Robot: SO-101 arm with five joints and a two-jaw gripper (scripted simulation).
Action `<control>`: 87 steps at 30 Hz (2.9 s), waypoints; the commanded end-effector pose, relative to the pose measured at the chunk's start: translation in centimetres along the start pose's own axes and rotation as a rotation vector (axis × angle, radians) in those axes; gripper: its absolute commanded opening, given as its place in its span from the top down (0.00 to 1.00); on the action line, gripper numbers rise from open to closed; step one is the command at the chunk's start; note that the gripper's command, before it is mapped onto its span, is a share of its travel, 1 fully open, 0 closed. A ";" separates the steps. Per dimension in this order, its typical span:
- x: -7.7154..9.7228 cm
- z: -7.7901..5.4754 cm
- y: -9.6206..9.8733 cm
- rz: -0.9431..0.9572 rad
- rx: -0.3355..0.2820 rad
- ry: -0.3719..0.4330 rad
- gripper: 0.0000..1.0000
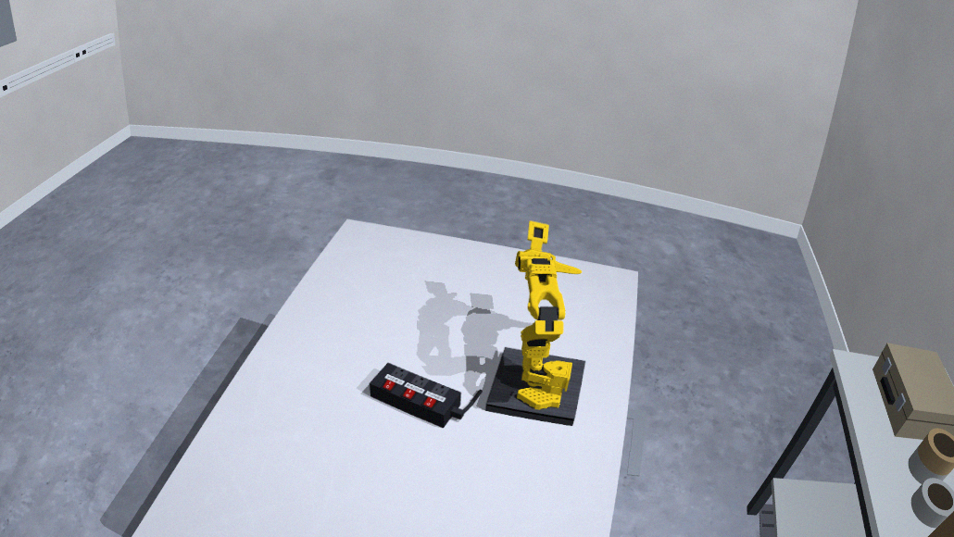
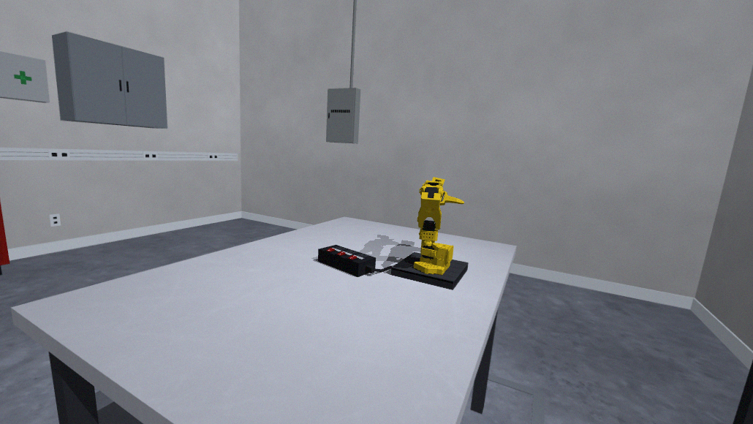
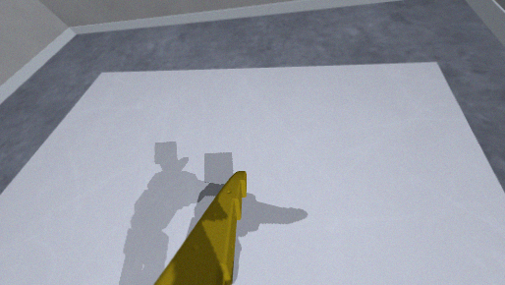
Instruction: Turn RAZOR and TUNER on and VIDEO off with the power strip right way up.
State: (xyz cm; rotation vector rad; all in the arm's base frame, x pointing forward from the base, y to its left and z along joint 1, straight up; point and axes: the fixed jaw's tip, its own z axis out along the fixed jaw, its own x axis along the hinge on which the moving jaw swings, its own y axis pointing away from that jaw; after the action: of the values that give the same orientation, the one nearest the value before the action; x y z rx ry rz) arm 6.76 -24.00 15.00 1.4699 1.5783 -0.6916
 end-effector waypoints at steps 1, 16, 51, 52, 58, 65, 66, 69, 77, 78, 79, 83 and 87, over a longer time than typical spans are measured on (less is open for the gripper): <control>-0.1 -0.1 0.0 0.001 -0.001 -0.003 0.00; -0.1 -0.1 0.0 0.001 -0.001 -0.003 0.00; 0.0 -0.1 0.1 -0.016 -0.005 0.000 1.00; 0.0 -0.1 0.2 -0.020 -0.006 0.001 1.00; 0.1 -0.1 0.3 -0.041 -0.010 0.005 1.00; 0.3 -0.1 0.7 -0.100 -0.023 0.015 1.00; 0.3 -0.1 0.7 -0.111 -0.026 0.017 1.00; 0.4 -0.1 1.0 -0.149 -0.035 0.023 1.00; 0.7 -0.2 1.6 -0.245 -0.058 0.038 1.00; 0.8 -0.2 1.7 -0.264 -0.062 0.040 1.00; 0.8 -0.2 1.8 -0.283 -0.067 0.043 1.00; 1.1 -0.3 2.4 -0.370 -0.089 0.054 1.00; 1.4 -0.4 2.8 -0.443 -0.109 0.062 1.00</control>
State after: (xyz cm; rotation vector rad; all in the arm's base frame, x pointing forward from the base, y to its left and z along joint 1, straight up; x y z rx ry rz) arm 9.08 -22.70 14.46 1.1286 1.9327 -0.7956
